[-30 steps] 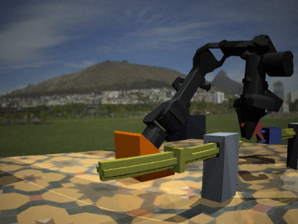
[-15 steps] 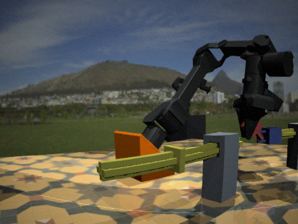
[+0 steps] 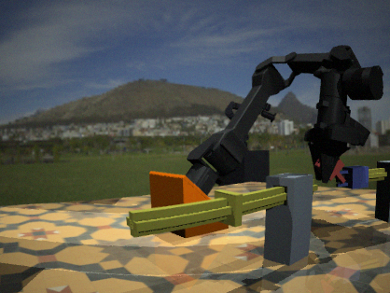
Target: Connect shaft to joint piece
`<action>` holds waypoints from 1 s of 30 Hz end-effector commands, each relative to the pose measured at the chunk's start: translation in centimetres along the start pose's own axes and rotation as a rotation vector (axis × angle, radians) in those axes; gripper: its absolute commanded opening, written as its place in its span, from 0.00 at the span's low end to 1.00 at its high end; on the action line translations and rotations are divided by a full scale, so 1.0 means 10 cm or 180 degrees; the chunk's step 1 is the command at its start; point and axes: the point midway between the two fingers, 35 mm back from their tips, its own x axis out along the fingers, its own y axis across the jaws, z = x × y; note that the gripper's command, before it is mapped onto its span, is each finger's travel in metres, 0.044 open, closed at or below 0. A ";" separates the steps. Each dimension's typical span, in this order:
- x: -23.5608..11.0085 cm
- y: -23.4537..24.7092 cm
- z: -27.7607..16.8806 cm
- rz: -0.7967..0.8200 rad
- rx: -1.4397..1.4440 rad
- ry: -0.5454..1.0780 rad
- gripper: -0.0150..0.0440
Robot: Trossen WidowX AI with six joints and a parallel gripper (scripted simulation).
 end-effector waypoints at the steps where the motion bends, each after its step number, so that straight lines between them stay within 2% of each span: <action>1: 0.02 -0.02 -0.01 -0.0020 -0.0143 -0.0166 0.25; 30: 0.18 -0.19 -0.03 0.0035 -0.1381 -0.1341 0.25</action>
